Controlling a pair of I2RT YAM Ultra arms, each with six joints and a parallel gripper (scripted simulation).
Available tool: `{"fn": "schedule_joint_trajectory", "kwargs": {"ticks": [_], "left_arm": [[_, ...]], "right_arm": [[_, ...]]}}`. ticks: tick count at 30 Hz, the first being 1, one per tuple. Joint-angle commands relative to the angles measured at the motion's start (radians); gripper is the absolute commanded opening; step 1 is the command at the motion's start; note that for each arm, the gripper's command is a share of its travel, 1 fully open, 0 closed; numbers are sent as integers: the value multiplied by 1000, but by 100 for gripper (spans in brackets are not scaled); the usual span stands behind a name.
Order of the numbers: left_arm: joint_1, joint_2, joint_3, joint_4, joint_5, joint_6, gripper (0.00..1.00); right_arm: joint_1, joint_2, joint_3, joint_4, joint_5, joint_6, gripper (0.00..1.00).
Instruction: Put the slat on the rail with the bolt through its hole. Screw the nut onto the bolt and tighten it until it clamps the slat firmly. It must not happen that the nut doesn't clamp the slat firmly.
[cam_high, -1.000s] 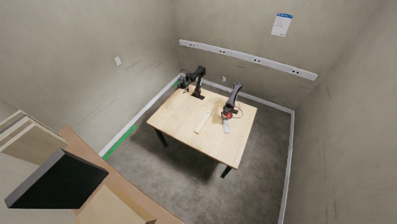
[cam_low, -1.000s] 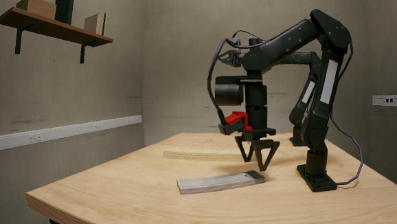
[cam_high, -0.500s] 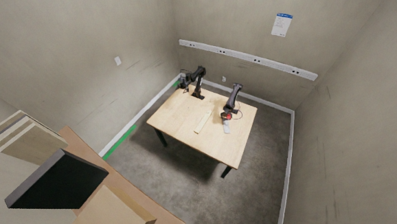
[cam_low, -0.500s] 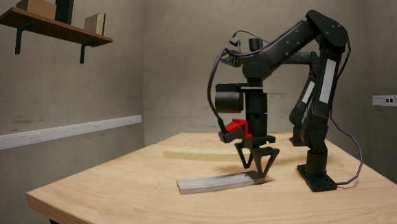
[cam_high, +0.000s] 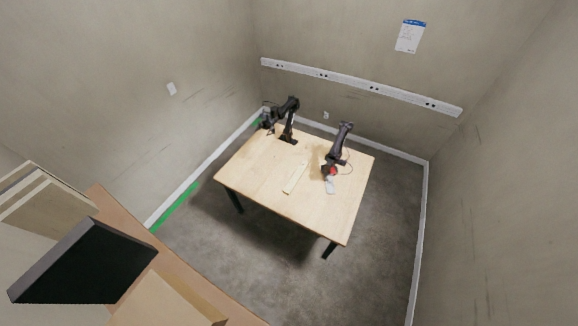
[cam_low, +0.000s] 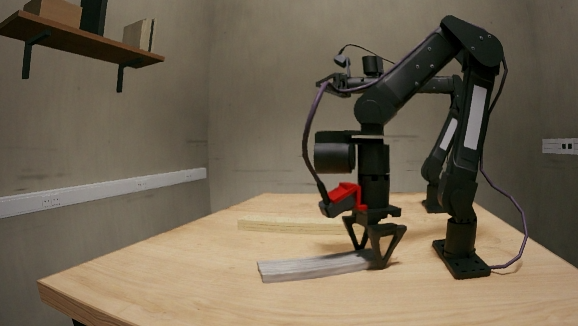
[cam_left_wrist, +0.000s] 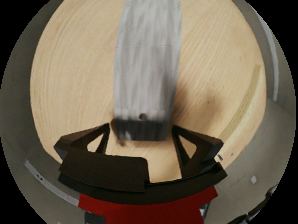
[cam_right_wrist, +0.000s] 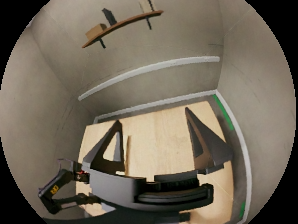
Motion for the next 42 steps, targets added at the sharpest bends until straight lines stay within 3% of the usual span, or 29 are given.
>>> {"fn": "schedule_joint_trajectory", "kwargs": {"ticks": [1,18,20,23,42], "left_arm": [[-9,16,-15,26,10,-5,100],[-3,8,-4,15,2,-2,100],[-2,3,0,14,1,-1,77],[0,-2,4,12,0,0,73],[0,-2,4,12,0,0,72]], "right_arm": [[3,-4,17,4,3,1,100],[3,-4,17,4,3,1,100],[3,-4,17,4,3,1,100],[3,-4,17,4,3,1,100],[3,-4,17,4,3,1,100]]}}
